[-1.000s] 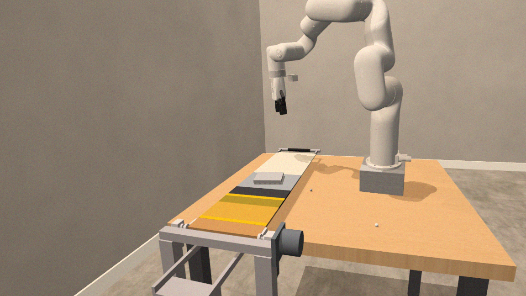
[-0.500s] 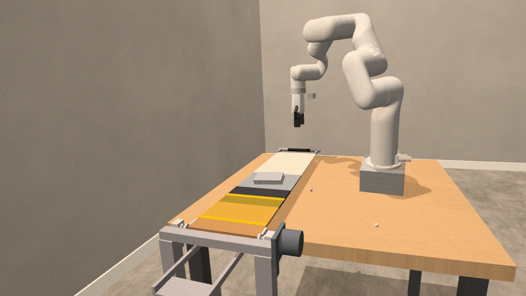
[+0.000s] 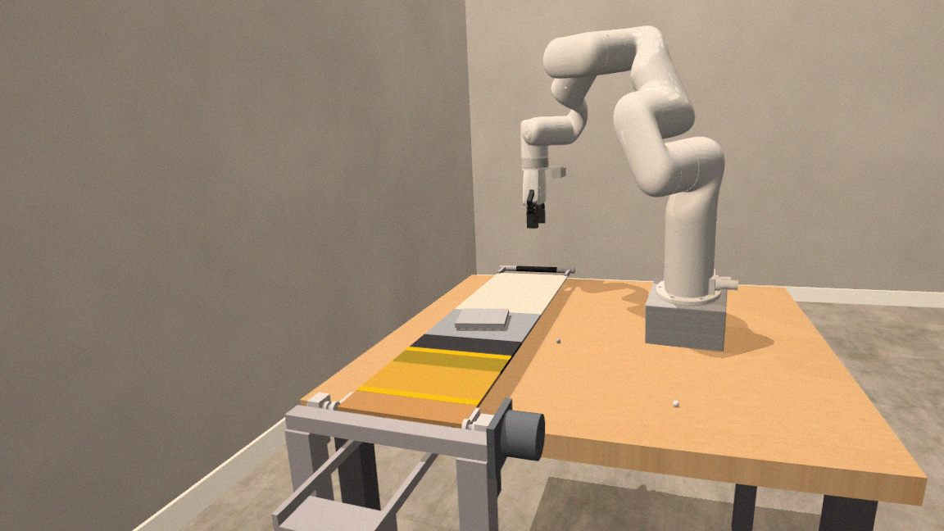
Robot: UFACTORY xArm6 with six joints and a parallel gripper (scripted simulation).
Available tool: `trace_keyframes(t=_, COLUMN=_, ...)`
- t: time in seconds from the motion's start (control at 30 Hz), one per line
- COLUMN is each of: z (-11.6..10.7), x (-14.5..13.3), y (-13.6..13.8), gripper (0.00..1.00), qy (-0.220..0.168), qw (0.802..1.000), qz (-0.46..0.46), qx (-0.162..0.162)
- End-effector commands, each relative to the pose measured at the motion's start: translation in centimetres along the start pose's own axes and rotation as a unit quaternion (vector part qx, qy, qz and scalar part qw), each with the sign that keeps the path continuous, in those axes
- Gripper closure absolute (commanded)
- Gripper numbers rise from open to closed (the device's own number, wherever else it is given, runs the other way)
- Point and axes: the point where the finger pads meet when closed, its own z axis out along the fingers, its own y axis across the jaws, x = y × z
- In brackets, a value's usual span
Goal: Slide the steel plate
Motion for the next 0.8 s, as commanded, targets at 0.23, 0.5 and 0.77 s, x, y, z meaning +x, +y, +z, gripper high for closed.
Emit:
trace_keyframes(t=0.23, z=4.4, x=0.0, y=0.0, gripper=0.00, qy=-0.001, qw=1.000, qz=0.000, qx=0.002)
trace_keyframes(t=0.5, z=4.8, x=0.1, y=0.0, gripper=0.59, qy=-0.001, qw=1.000, qz=0.000, qx=0.002)
trace_keyframes(t=0.77, z=4.8, x=0.1, y=0.0, gripper=0.59, qy=-0.001, qw=1.000, qz=0.000, qx=0.002)
